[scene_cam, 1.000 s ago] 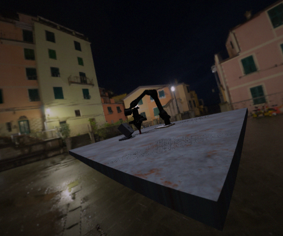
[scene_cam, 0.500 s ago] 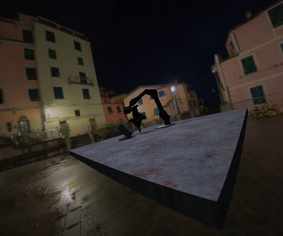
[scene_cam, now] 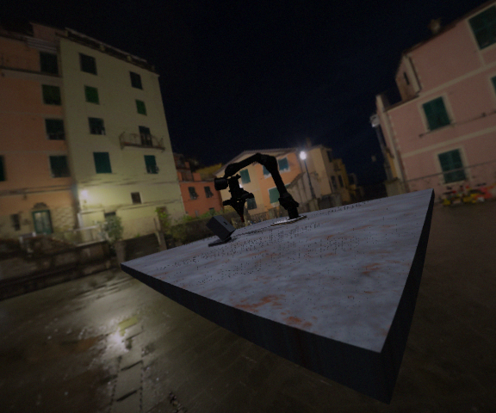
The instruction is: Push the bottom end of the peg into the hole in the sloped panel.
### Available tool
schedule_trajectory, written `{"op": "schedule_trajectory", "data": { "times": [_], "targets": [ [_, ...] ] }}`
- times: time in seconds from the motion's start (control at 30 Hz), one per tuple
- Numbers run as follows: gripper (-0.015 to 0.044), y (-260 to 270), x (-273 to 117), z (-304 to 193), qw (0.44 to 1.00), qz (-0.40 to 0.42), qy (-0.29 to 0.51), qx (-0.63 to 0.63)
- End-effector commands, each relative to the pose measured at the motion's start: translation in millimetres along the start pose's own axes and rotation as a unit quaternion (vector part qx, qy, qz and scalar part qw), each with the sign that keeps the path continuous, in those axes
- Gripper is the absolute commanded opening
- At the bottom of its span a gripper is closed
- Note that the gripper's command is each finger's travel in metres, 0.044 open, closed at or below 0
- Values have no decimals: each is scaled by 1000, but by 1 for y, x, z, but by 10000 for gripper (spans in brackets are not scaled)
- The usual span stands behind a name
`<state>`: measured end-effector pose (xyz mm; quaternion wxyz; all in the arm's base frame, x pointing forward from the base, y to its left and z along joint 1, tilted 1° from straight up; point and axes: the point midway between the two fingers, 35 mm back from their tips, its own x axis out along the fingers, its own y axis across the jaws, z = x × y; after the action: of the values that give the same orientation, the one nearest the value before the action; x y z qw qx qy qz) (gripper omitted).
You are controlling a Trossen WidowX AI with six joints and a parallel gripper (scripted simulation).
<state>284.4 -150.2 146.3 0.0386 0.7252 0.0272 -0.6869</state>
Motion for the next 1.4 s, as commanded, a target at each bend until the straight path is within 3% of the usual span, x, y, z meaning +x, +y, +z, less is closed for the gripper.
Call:
{"op": "schedule_trajectory", "data": {
  "times": [0.0, 1.37],
  "targets": [
    [0, 0, -11, 0, 1000, 3, 0, 3],
    [0, -20, -6, -23, 989, 124, -1, -82]
  ]
}}
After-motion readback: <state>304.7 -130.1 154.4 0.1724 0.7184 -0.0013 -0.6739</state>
